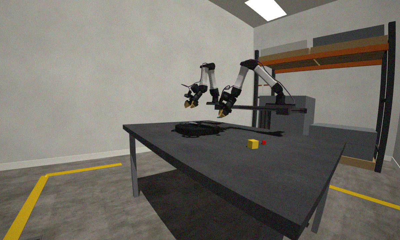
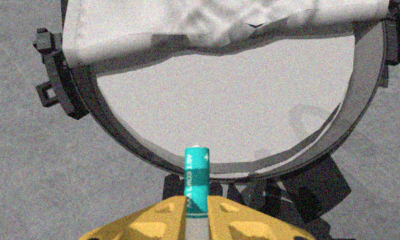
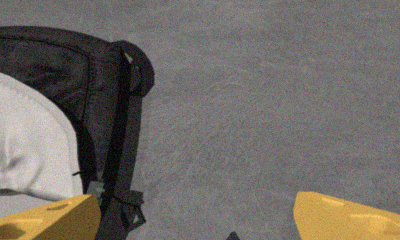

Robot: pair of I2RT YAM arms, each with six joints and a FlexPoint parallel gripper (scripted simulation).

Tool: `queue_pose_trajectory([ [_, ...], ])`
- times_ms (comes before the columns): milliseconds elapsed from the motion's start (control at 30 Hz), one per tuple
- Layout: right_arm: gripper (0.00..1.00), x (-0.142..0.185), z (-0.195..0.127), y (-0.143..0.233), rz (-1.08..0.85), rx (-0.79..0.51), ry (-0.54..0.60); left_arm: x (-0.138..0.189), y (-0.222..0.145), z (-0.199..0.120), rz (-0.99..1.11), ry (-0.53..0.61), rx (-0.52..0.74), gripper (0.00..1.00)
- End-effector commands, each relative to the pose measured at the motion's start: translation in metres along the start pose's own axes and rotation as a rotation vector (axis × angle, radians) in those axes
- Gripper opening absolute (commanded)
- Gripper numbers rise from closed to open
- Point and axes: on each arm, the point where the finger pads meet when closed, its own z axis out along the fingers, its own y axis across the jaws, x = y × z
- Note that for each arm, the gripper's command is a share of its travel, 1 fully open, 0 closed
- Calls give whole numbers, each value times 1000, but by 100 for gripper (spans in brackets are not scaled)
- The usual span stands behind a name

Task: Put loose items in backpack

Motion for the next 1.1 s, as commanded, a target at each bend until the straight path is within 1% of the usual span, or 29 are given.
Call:
queue_pose_trajectory([
  [0,90,-12,-1,-2,0,-2,-34,-3,-17,1,50,8,20,3],
  [267,90,-12,-1,-2,0,-2,-34,4,-97,-2,202,9,145,3],
  [433,90,-12,-1,-2,0,-2,-34,8,-92,12,191,8,134,3],
  [500,90,-12,-1,-2,0,-2,-34,7,-95,16,177,-16,142,3],
  [567,90,-12,-1,-2,0,-2,-34,7,-95,16,177,-16,142,3],
  [600,90,-12,-1,-2,0,-2,-34,-17,-109,-5,147,-54,186,3],
  [633,90,-12,-1,-2,0,-2,-34,-10,-108,1,155,-47,179,3],
  [667,90,-12,-1,-2,0,-2,-34,16,-97,19,185,-14,147,3],
  [900,90,-12,-1,-2,0,-2,-34,29,-97,34,184,-11,150,3],
  [933,90,-12,-1,-2,0,-2,-34,9,-109,20,161,-39,181,3],
  [967,90,-12,-1,-2,0,-2,-34,0,-113,14,149,-52,192,3],
  [1067,90,-12,-1,-2,0,-2,-34,8,-110,21,159,-40,179,3],
])
